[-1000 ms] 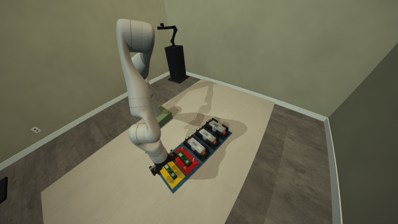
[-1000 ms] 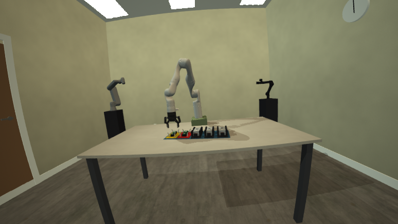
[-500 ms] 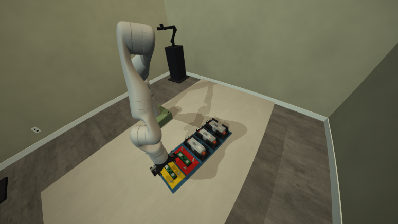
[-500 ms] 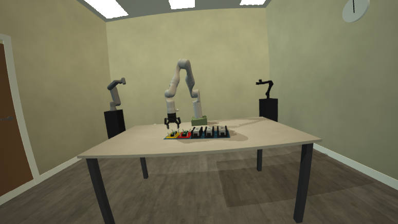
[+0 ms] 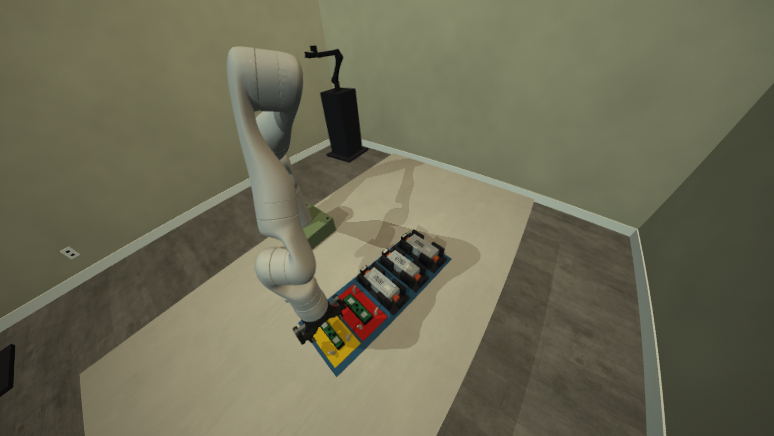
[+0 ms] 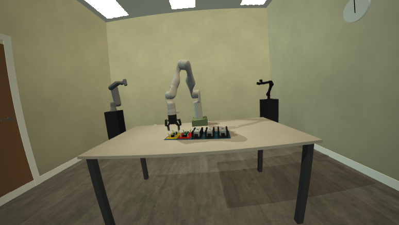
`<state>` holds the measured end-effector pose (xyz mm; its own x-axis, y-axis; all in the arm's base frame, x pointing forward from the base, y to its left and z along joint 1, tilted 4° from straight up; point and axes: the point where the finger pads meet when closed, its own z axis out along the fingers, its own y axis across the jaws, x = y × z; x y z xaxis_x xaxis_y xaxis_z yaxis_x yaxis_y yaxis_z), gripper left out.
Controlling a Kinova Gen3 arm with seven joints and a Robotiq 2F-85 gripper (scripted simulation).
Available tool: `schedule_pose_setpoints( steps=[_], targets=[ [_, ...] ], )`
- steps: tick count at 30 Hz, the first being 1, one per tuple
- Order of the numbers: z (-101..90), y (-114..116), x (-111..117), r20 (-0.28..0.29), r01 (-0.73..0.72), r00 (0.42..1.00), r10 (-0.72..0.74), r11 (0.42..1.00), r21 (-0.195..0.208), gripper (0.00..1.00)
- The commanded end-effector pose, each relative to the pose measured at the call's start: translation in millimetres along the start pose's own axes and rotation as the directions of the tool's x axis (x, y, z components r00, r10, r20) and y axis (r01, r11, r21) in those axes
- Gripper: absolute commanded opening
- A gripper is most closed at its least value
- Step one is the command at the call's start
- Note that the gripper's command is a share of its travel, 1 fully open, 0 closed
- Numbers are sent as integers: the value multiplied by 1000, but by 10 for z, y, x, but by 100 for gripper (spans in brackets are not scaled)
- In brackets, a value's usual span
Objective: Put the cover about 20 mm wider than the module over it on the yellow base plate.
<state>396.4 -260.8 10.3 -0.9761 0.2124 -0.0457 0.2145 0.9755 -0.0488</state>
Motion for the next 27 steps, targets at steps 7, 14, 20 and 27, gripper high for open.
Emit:
schedule_pose_setpoints(
  steps=[7, 14, 20, 27],
  targets=[
    [33, -2, -6, 2, 0, 1000, 0, 1000, 0, 100],
    [93, -2, -6, 2, 0, 1000, 0, 1000, 0, 100],
    [93, -2, -6, 2, 0, 1000, 0, 1000, 0, 100],
    [163, -2, -6, 2, 0, 1000, 0, 1000, 0, 100]
  ],
)
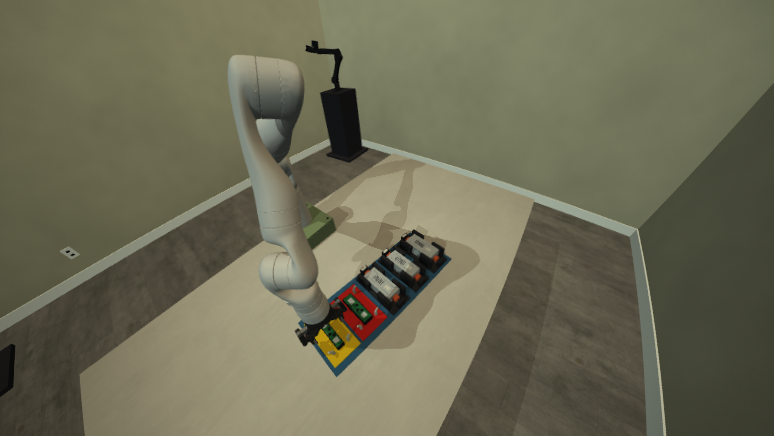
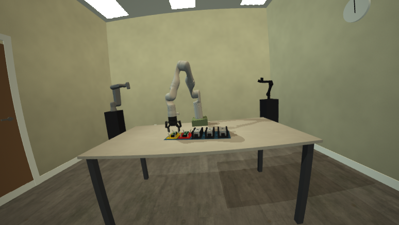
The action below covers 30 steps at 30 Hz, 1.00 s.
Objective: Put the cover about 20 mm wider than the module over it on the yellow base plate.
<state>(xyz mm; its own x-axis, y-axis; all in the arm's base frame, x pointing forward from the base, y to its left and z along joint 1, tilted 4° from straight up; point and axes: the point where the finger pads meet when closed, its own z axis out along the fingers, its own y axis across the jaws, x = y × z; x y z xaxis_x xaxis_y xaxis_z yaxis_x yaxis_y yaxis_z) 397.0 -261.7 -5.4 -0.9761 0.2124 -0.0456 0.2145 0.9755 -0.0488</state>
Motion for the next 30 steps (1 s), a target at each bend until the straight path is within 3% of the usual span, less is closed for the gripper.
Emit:
schedule_pose_setpoints(
  steps=[1, 27, 28, 30],
  targets=[
    [16, -2, -6, 2, 0, 1000, 0, 1000, 0, 100],
    [136, -2, -7, 2, 0, 1000, 0, 1000, 0, 100],
    [136, -2, -7, 2, 0, 1000, 0, 1000, 0, 55],
    [136, -2, -7, 2, 0, 1000, 0, 1000, 0, 55]
  ],
)
